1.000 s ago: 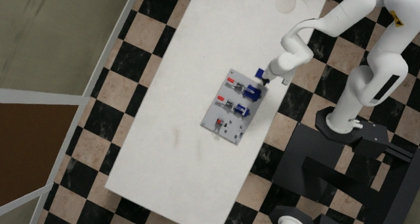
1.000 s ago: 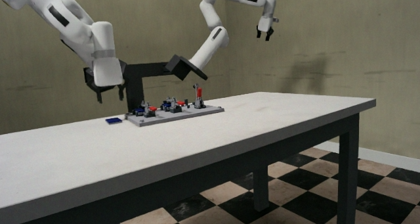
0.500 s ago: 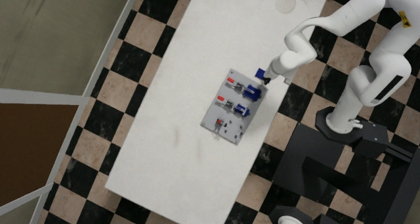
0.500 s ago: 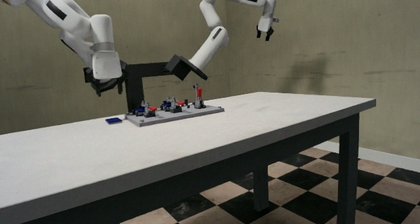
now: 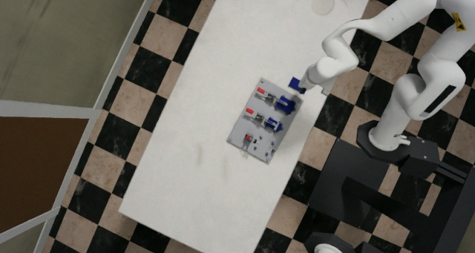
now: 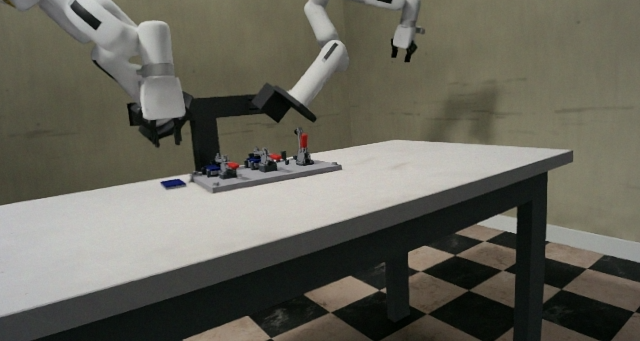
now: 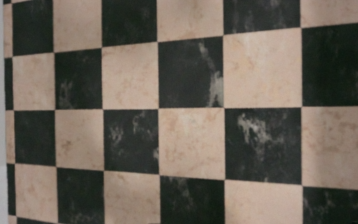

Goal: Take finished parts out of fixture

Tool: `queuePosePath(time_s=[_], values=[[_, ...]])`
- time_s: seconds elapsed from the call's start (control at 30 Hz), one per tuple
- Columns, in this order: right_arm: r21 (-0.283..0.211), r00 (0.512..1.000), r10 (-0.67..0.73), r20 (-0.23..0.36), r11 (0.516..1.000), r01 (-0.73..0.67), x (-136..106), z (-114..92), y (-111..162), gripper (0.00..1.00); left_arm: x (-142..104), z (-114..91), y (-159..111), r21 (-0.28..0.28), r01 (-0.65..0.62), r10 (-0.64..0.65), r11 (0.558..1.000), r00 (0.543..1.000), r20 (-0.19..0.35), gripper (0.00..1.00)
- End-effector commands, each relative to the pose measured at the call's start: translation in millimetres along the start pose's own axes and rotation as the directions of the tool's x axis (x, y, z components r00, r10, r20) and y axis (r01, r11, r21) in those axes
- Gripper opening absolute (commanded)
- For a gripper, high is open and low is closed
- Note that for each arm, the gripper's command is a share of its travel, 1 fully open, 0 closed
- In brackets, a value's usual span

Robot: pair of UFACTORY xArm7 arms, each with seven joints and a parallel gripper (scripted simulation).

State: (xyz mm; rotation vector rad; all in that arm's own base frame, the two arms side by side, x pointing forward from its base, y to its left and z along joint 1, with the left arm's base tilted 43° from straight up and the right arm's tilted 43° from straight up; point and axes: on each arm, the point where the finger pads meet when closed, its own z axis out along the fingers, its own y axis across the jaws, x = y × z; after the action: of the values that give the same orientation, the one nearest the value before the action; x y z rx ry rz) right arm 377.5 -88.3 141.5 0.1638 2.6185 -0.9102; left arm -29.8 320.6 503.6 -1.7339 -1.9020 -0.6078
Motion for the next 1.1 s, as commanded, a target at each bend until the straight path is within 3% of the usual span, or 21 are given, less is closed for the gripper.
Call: queuePosePath(time_s=[0.0, 0.13, 0.6, 1.07], values=[[-0.002, 1.0, 0.0, 0.004, 1.0, 0.0, -2, -10, 1, 0.48, 1, -2, 0, -0.001, 0.002, -0.002, 1.0, 1.0, -0.004, 1.0], [-0.002, 1.0, 0.0, 0.004, 1.0, 0.0, -2, -18, 1, 0.48, 1, -2, 0, -0.001, 0.002, -0.002, 1.0, 1.0, -0.004, 1.0], [-0.002, 1.0, 0.0, 0.004, 1.0, 0.0, -1, -88, 0, 0.48, 1, -2, 0, -0.001, 0.002, -0.002, 1.0, 1.0, -0.004, 1.0], [-0.002, 1.0, 0.0, 0.005, 1.0, 0.0, -1, -94, 10, 0.48, 1, -2, 0, -0.001, 0.002, -0.002, 1.0, 1.0, -0.004, 1.0]])
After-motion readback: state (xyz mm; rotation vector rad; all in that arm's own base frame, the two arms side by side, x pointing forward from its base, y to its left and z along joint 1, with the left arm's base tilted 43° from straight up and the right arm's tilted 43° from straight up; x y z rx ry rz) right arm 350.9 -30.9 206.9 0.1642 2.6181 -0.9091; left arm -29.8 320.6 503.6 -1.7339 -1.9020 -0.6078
